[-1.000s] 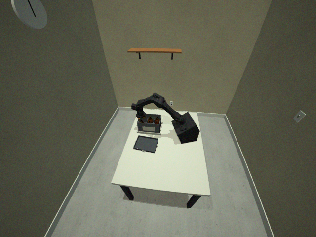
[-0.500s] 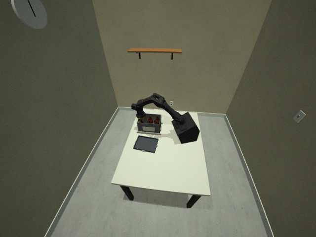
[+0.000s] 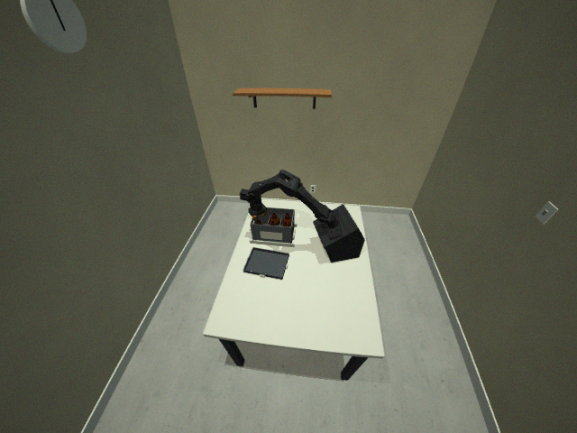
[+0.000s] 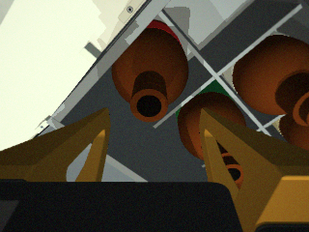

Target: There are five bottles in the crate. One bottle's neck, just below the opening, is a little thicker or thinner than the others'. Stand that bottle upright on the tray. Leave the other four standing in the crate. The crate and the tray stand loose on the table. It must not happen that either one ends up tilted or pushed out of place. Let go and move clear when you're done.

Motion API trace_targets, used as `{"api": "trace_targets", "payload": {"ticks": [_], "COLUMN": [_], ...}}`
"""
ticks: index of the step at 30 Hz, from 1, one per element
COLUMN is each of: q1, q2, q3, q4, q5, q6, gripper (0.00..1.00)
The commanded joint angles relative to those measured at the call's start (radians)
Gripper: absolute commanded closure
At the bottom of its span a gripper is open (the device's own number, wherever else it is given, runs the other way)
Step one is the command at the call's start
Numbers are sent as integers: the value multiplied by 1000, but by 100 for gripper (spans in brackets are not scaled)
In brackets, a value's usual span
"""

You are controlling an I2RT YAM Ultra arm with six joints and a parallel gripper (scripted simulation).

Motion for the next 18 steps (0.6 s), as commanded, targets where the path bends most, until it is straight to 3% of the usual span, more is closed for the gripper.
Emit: {"api": "trace_targets", "payload": {"ticks": [1, 7, 8, 18], "q1": [-17, -16, -16, -16], "q2": [11, 21, -10, 21], "q3": [49, 66, 70, 81], "q4": [-14, -21, -23, -27], "q5": [9, 10, 10, 10], "q6": [-4, -3, -2, -2], "gripper": [39, 39, 39, 39]}}
